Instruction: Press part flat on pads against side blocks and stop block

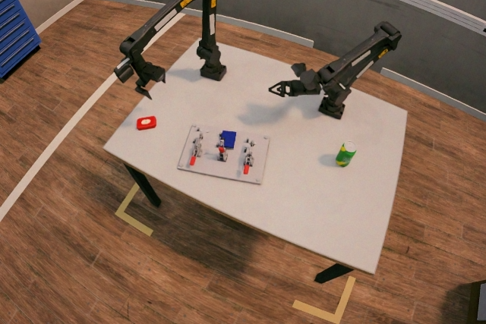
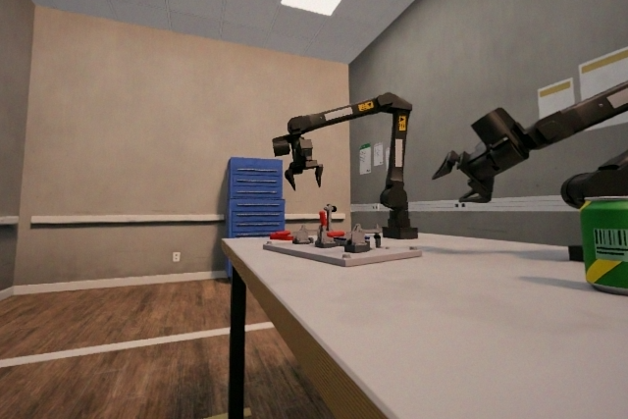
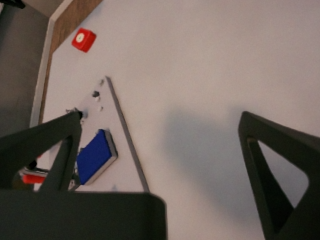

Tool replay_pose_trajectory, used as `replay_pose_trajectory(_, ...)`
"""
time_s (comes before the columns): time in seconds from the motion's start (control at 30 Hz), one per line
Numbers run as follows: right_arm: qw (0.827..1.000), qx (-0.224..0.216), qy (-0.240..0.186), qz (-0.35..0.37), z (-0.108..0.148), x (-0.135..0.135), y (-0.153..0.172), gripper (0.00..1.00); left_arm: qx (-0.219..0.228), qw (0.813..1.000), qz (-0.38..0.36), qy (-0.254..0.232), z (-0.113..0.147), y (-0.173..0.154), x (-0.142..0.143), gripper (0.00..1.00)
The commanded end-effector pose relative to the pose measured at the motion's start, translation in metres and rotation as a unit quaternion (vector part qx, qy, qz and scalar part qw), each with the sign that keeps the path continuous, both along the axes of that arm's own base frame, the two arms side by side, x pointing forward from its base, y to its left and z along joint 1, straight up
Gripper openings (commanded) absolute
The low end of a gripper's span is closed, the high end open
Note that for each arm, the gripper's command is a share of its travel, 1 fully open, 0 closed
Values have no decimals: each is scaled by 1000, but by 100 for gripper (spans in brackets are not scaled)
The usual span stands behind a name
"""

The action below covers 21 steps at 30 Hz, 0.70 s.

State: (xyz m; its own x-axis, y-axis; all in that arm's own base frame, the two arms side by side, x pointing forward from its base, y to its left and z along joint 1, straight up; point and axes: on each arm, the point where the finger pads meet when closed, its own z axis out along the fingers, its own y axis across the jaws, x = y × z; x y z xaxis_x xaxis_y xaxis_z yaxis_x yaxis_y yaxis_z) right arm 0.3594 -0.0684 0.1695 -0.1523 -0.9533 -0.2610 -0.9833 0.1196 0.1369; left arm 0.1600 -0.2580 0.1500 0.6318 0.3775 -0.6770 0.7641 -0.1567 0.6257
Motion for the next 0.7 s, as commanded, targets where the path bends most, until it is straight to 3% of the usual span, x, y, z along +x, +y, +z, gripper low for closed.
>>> replay_pose_trajectory(0.0,1000,-1,-5,0,3,2,0,100,-2,1000,0,-3,4,-1,1,100)
replay_pose_trajectory(0.57,1000,-1,-5,0,3,2,0,100,-2,1000,0,-3,4,-1,1,100)
replay_pose_trajectory(0.67,1000,-3,-2,-25,-1,-4,10,100,-12,1000,13,23,16,-4,3,100)
